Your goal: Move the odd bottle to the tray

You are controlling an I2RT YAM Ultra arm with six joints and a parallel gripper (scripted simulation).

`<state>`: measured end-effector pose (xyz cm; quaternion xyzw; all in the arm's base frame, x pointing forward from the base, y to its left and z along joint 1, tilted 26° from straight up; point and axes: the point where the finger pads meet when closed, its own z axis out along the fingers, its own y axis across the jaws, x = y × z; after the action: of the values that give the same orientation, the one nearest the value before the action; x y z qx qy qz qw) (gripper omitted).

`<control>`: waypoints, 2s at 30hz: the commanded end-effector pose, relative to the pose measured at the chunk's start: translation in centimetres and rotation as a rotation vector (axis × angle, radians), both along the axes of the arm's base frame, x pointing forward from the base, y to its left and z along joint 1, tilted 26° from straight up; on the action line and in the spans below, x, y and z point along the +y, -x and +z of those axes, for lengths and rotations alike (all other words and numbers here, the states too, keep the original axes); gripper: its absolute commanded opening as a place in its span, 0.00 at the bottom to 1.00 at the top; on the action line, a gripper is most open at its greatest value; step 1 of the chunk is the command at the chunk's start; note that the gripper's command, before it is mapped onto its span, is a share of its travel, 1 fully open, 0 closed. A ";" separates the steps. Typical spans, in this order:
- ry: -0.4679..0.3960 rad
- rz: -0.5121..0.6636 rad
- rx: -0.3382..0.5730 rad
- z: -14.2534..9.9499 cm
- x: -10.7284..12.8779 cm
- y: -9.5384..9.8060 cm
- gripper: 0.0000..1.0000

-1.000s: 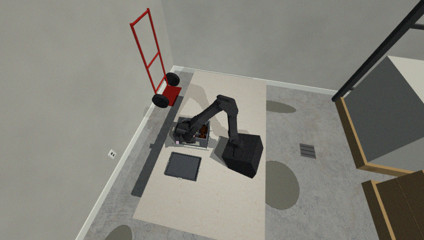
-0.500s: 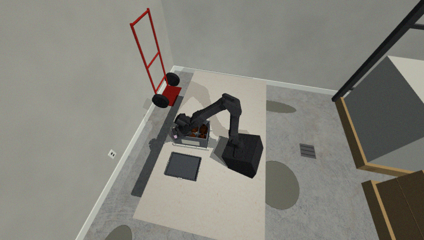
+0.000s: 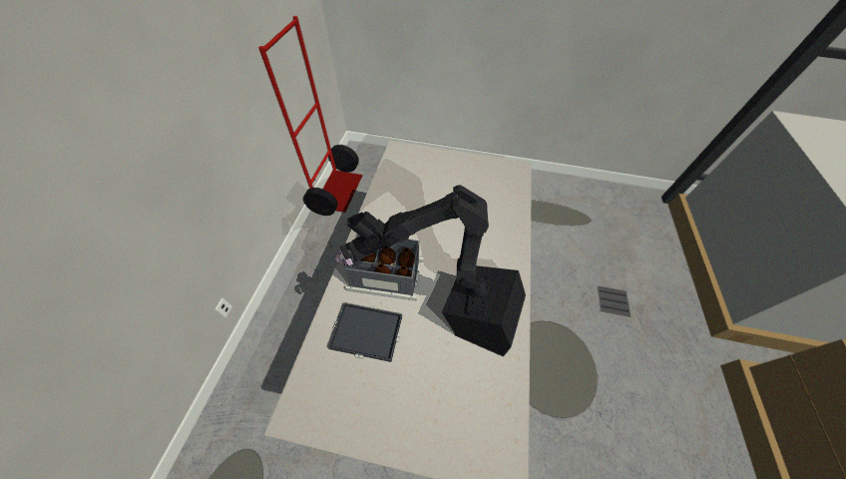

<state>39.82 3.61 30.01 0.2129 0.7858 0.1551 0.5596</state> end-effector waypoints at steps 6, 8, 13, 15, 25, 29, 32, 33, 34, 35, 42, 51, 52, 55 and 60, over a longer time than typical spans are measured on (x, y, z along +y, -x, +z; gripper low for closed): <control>0.204 0.061 -0.202 6.9 -1.4 0.5 1.00; 0.243 0.065 -0.227 7.7 -1.7 0.7 1.00; 0.289 0.068 -0.254 8.6 -2.1 0.9 1.00; 0.374 0.070 -0.303 10.3 -2.7 1.4 1.00; 0.465 0.060 -0.123 7.2 -6.4 -0.3 1.00; 0.436 0.050 -0.068 6.1 -7.1 -0.6 1.00; 0.385 0.031 0.038 4.0 -8.6 -1.0 1.00; 0.379 0.028 0.051 3.7 -8.7 -1.0 1.00; 0.356 0.018 0.101 2.7 -9.4 -1.1 1.00; 0.341 0.011 0.132 2.1 -9.8 -1.1 1.00; 0.236 -0.038 0.329 -1.9 -12.4 -0.5 1.00; 0.117 -0.097 0.520 -5.4 -14.7 0.9 1.00; 0.089 -0.112 0.562 -6.1 -15.2 1.3 1.00; 0.041 -0.137 0.632 -7.3 -16.0 2.1 1.00; -0.041 -0.180 0.743 -9.0 -17.0 3.5 1.00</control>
<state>37.86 -13.16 21.29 0.3028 0.9083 0.0238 0.2875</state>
